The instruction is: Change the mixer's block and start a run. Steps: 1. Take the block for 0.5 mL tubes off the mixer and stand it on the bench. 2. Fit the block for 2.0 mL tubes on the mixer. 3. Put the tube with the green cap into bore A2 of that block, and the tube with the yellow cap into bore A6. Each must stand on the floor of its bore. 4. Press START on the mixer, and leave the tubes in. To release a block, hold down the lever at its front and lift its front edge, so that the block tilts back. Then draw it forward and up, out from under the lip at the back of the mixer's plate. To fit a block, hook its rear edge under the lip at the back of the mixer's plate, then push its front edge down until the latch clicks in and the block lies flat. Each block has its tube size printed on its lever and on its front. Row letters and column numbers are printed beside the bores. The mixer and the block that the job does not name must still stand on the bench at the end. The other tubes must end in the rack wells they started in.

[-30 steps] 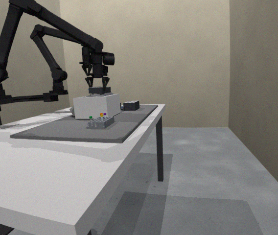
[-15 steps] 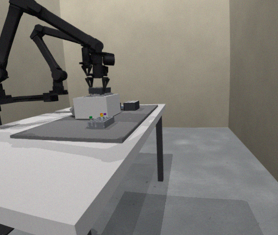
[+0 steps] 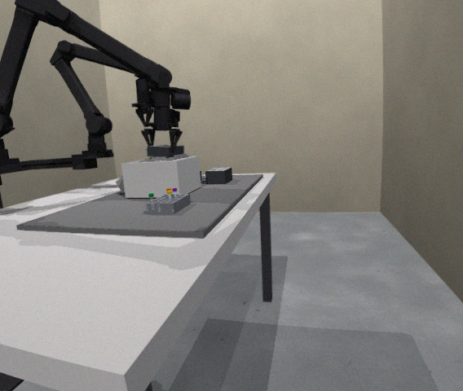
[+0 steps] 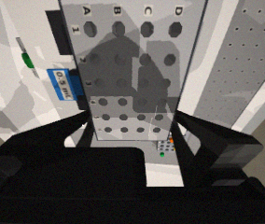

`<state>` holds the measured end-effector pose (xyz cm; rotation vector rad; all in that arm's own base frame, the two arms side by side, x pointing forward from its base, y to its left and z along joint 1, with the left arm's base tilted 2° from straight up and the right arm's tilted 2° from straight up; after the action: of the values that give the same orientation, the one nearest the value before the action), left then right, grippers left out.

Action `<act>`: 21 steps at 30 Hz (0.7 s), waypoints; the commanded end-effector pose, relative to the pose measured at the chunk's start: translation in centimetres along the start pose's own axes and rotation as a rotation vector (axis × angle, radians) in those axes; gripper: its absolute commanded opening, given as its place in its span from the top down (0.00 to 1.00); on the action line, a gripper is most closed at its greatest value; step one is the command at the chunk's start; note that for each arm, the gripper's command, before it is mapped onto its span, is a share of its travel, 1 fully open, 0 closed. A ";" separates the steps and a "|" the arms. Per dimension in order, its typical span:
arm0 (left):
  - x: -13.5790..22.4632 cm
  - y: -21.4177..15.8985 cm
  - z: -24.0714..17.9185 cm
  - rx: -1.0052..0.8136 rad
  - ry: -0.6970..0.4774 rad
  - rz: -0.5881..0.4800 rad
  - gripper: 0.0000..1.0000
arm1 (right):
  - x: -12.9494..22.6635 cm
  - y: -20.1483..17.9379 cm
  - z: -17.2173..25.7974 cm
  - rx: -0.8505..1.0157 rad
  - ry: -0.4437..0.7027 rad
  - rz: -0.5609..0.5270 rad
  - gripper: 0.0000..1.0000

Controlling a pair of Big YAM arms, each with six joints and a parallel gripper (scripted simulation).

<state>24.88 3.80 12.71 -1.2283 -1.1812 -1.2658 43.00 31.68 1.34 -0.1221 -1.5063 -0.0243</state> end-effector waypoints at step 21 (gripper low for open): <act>2.7 2.5 0.4 -0.011 0.016 -0.078 1.00 | 7.1 2.8 -2.0 0.025 -0.099 -0.098 1.00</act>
<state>25.02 3.82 12.85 -1.2260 -1.1835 -1.2689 43.01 31.68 2.86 -0.1183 -1.5126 -0.0282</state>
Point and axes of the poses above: on each arm, the point where the finger pads meet when closed, its own x axis back along the fingers, its own z axis across the jaws, y = z × x, the point moved 1 cm from there along x, back along the fingers, and after that the axes turned 4 degrees about -x, right-handed, at the moved point
